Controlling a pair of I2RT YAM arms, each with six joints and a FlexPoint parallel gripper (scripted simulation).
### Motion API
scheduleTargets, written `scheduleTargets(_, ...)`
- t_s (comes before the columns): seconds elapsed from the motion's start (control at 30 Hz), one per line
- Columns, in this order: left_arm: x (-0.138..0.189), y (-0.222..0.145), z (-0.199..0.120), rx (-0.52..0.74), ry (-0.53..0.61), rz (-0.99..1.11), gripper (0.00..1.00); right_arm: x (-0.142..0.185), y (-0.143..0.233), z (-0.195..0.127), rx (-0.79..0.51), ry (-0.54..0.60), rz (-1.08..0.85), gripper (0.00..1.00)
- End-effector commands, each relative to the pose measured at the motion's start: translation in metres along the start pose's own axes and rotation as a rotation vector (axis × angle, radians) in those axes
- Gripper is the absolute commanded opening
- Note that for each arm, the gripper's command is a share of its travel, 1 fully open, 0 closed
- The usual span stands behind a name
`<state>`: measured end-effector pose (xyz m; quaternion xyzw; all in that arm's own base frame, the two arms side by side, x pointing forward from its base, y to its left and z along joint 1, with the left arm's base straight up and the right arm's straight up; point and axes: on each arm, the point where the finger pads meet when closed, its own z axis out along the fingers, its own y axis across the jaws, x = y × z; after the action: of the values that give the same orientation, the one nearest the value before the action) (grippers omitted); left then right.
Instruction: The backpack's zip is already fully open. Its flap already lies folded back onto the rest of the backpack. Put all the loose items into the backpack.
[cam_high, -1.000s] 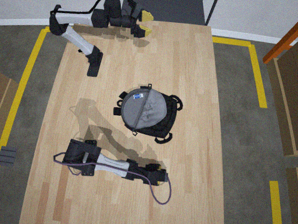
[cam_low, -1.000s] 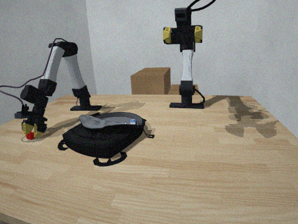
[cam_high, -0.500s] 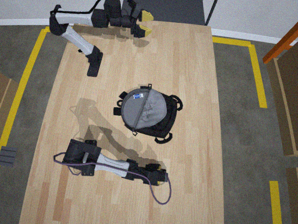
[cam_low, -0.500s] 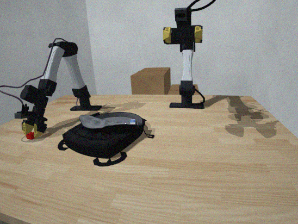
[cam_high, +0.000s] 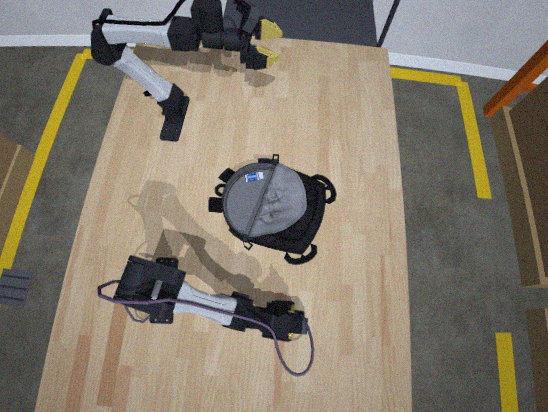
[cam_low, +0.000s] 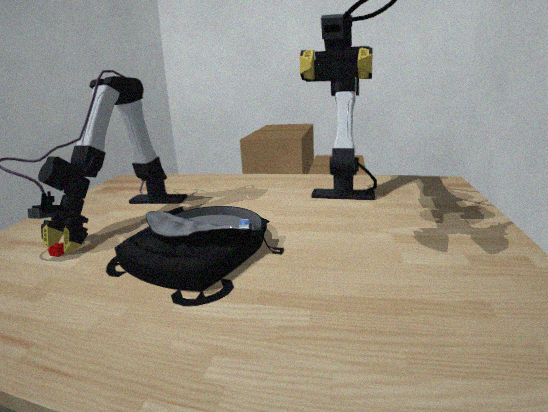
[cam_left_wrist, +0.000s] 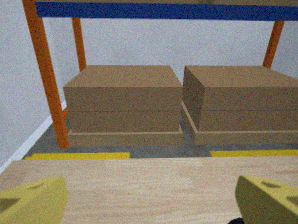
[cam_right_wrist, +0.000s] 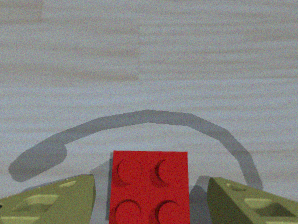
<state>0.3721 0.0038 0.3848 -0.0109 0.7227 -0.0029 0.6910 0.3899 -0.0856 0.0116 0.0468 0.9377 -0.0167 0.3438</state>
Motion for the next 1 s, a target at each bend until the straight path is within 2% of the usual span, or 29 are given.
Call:
scheduleTargets(0.0,-0.016,0.0,-0.002,0.008,-0.044,0.002,0.9,-0.011,-0.001,-0.004,0.004,-0.03,-0.002,0.51)
scheduleTargets(0.03,-0.016,0.0,-0.002,0.008,-0.044,0.002,0.9,-0.026,-0.003,-0.01,0.009,-0.066,-0.008,0.51)
scheduleTargets(0.17,-0.016,0.0,-0.002,0.008,-0.044,0.002,0.9,-0.027,-0.003,-0.01,0.01,-0.069,-0.008,0.51)
scheduleTargets(0.2,-0.016,0.0,-0.002,0.008,-0.044,0.002,0.9,-0.027,-0.003,-0.01,0.01,-0.069,-0.008,0.43)
scheduleTargets(0.43,-0.016,0.0,-0.002,0.008,-0.044,0.002,0.9,-0.027,-0.003,-0.01,0.01,-0.068,-0.008,0.43)
scheduleTargets(0.47,-0.016,0.0,-0.002,0.008,-0.044,0.002,0.9,-0.027,-0.003,-0.01,0.009,-0.066,-0.008,0.34)
scheduleTargets(0.63,-0.016,0.0,-0.002,0.008,-0.044,0.002,0.9,-0.024,-0.003,-0.006,0.008,-0.053,-0.006,0.34)
scheduleTargets(0.67,-0.016,0.0,-0.002,0.008,-0.044,0.002,0.9,-0.023,-0.003,-0.006,0.008,-0.052,-0.006,0.26)
scheduleTargets(0.73,-0.016,0.0,-0.002,0.008,-0.044,0.002,0.9,-0.013,-0.002,-0.003,0.004,-0.031,-0.002,0.26)
scheduleTargets(0.97,-0.016,0.0,-0.002,0.008,-0.044,0.002,0.9,-0.014,-0.002,-0.003,0.004,-0.032,-0.002,0.26)
